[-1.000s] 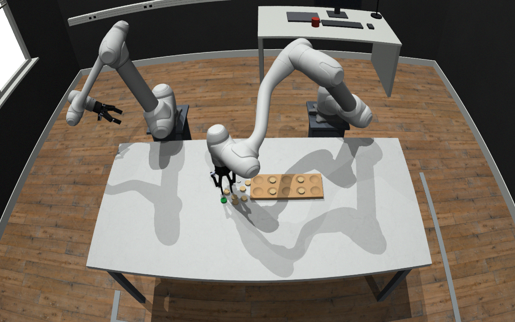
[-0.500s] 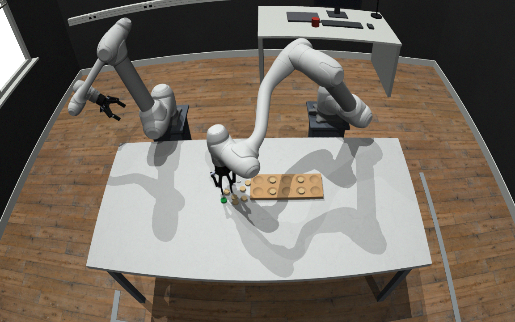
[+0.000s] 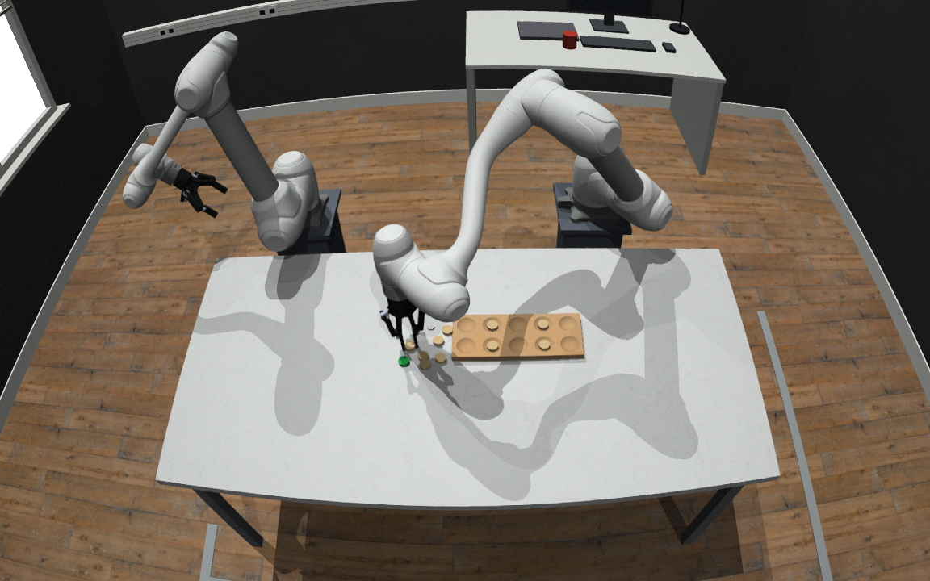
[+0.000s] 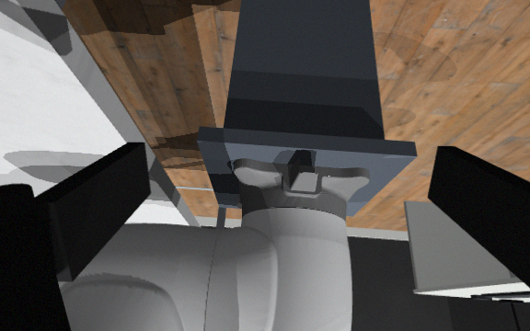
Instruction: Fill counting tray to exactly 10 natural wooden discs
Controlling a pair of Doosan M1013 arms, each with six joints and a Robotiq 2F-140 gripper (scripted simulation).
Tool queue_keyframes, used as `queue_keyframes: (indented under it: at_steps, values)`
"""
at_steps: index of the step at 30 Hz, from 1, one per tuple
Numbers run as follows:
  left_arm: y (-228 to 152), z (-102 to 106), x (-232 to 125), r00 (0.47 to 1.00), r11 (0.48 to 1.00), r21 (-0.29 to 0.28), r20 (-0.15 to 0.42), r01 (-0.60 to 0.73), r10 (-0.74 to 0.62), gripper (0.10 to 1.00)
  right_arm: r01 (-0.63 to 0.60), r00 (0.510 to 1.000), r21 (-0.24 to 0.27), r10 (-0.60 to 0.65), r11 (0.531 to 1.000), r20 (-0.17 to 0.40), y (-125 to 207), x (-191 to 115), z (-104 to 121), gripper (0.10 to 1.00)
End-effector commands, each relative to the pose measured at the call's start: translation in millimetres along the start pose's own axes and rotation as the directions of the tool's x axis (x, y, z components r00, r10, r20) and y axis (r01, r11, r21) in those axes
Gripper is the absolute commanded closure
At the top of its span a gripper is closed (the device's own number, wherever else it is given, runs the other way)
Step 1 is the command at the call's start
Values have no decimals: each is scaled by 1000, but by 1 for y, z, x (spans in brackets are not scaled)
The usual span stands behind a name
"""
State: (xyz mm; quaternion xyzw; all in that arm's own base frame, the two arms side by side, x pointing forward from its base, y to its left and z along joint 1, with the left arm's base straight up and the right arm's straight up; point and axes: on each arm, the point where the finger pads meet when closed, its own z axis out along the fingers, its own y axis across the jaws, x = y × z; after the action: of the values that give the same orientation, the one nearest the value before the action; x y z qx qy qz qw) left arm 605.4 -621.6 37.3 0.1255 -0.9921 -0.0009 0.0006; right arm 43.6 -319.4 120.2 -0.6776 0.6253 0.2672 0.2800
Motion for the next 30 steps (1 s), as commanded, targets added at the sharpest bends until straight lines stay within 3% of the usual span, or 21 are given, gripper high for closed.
queue_keyframes:
  at_steps: [1,4,10,13,30]
  values:
    - [-2,-11,-1,1000,1000,5,3,-2,2,999,-7,1000,-4,7,1000,-9,2,0,-1,98]
    - [-2,-18,-1,1000,1000,5,3,-2,2,999,-7,1000,-4,7,1000,-9,2,0,-1,98]
    - [-1,-84,-1,1000,1000,6,3,-2,2,999,-7,1000,-4,7,1000,-9,2,0,-1,98]
    - [0,-103,-1,1000,1000,6,3,-2,2,999,-7,1000,-4,7,1000,-9,2,0,-1,98]
    - [20,-103,-15,1000,1000,6,3,-2,2,999,-7,1000,-4,7,1000,-9,2,0,-1,98]
